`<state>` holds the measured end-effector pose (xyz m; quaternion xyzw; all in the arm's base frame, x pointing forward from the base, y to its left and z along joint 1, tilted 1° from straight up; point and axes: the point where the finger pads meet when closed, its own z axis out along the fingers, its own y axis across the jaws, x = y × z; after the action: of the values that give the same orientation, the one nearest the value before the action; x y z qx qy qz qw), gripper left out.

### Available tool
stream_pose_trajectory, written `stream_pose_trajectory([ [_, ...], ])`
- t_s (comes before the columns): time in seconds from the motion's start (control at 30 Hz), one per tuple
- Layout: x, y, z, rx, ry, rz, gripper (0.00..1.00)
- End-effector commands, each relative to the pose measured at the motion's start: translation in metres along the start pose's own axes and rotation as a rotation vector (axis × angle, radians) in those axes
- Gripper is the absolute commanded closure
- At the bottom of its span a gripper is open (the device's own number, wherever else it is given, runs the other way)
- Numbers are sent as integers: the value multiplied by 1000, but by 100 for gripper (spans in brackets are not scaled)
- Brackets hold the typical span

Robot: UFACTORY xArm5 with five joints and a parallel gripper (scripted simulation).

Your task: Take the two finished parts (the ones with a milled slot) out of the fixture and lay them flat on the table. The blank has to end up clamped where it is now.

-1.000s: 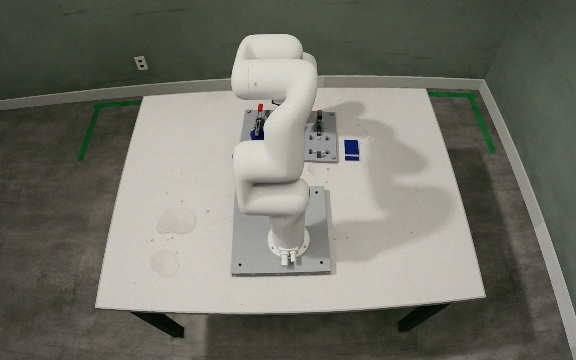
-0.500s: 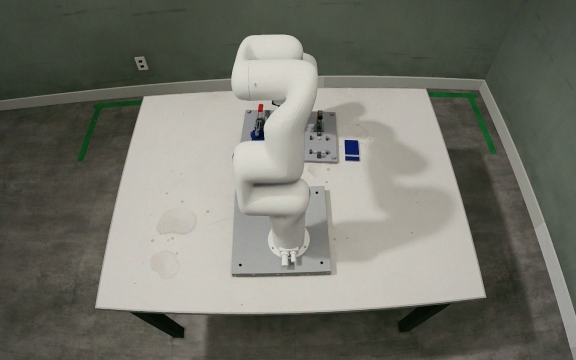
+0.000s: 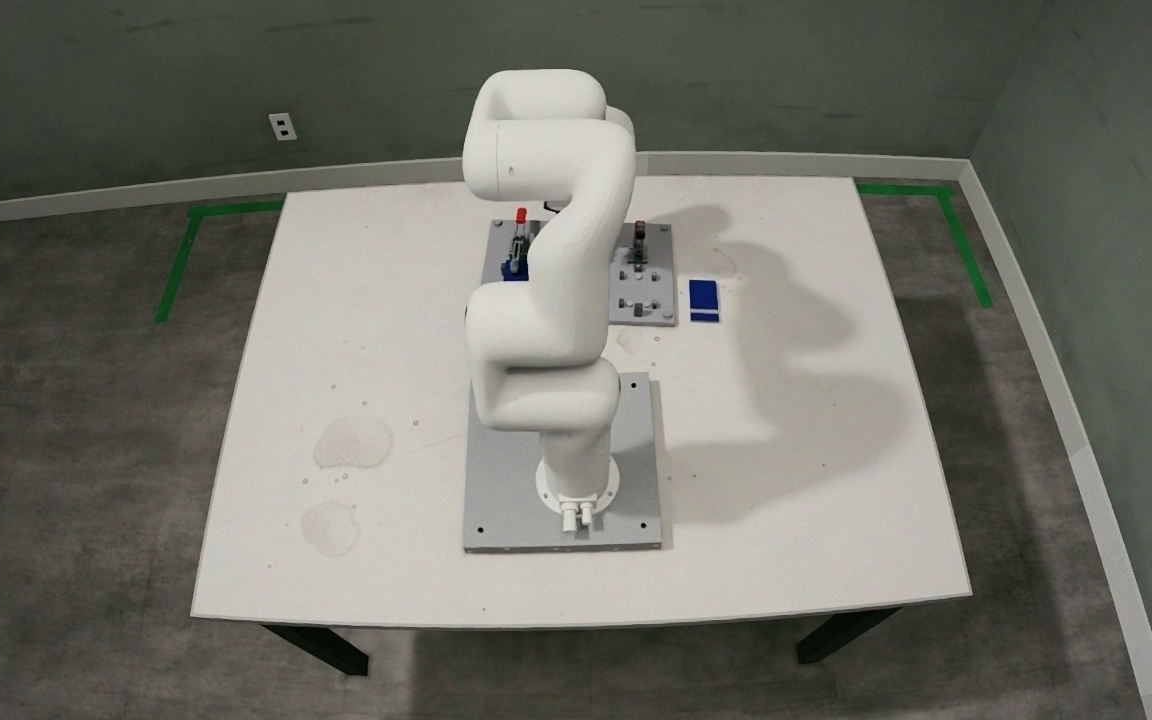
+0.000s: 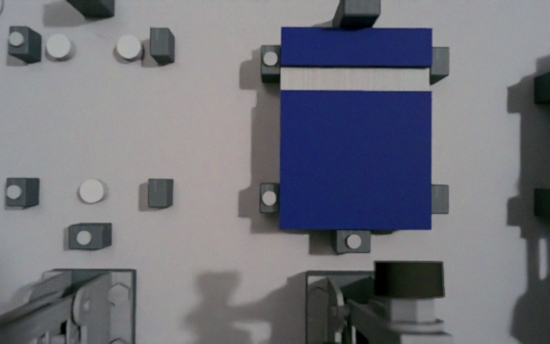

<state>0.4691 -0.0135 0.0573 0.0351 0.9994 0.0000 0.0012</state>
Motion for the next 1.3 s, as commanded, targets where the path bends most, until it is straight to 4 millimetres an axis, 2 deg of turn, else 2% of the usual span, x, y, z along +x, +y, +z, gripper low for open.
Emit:
stream_pose_trajectory([
  [0.0,0,0,0,0,1,0,100],
  [1.27,5,0,0,0,0,0,100],
])
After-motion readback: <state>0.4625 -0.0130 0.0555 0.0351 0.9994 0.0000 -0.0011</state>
